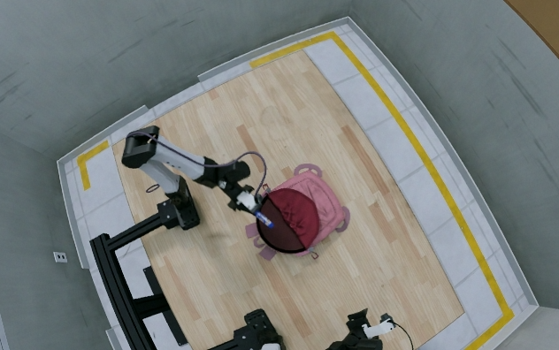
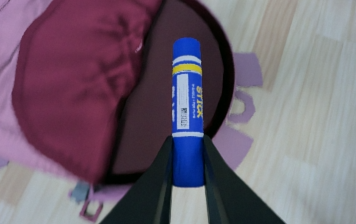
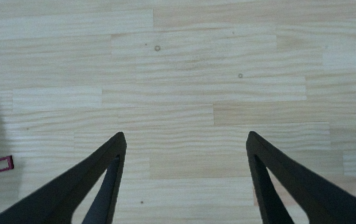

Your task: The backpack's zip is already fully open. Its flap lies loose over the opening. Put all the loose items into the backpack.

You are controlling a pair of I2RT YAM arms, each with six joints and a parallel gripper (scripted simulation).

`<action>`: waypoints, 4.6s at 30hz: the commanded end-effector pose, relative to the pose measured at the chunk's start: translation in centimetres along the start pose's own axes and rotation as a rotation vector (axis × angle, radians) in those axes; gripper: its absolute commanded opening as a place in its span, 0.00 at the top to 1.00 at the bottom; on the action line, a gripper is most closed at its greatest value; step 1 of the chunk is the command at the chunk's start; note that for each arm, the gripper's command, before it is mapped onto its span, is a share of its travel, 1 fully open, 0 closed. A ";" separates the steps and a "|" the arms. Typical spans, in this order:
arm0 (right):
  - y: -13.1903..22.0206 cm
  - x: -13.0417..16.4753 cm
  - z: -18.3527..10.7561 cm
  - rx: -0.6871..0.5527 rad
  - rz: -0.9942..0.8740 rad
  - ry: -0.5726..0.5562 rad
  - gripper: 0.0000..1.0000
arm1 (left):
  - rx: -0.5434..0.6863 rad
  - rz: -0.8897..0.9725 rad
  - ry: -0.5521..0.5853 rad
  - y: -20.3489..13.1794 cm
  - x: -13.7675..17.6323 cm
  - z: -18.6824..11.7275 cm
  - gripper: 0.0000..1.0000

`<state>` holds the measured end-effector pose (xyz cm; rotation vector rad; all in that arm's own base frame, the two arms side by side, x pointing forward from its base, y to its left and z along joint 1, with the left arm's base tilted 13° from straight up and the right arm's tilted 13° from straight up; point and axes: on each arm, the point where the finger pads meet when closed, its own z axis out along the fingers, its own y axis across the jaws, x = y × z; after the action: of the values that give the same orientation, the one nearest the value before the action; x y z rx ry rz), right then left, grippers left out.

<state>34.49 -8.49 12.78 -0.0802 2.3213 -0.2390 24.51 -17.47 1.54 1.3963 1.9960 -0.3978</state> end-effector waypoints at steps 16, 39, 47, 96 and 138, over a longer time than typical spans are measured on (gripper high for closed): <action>-0.4 -1.4 -0.3 0.004 -0.008 -0.030 0.10 | -0.085 -0.021 0.003 0.8 -2.9 7.8 0.87; -0.4 -1.4 -0.3 0.004 -0.008 -0.030 0.10 | -0.091 0.006 -0.043 1.9 -3.3 9.1 0.87; -0.4 -1.4 -0.3 0.004 -0.008 -0.030 0.10 | -0.082 0.000 -0.021 1.5 -2.6 9.3 0.87; -0.4 -1.4 -0.3 0.004 -0.008 -0.030 0.10 | -0.073 -0.003 -0.009 1.5 1.4 12.0 0.87; -0.4 -1.4 -0.3 0.004 -0.008 -0.030 0.10 | -0.083 0.007 -0.046 1.8 0.3 12.1 0.66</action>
<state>34.49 -8.49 12.78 -0.0802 2.3213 -0.2390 29.93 -23.32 -7.83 1.3322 1.9656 -0.3371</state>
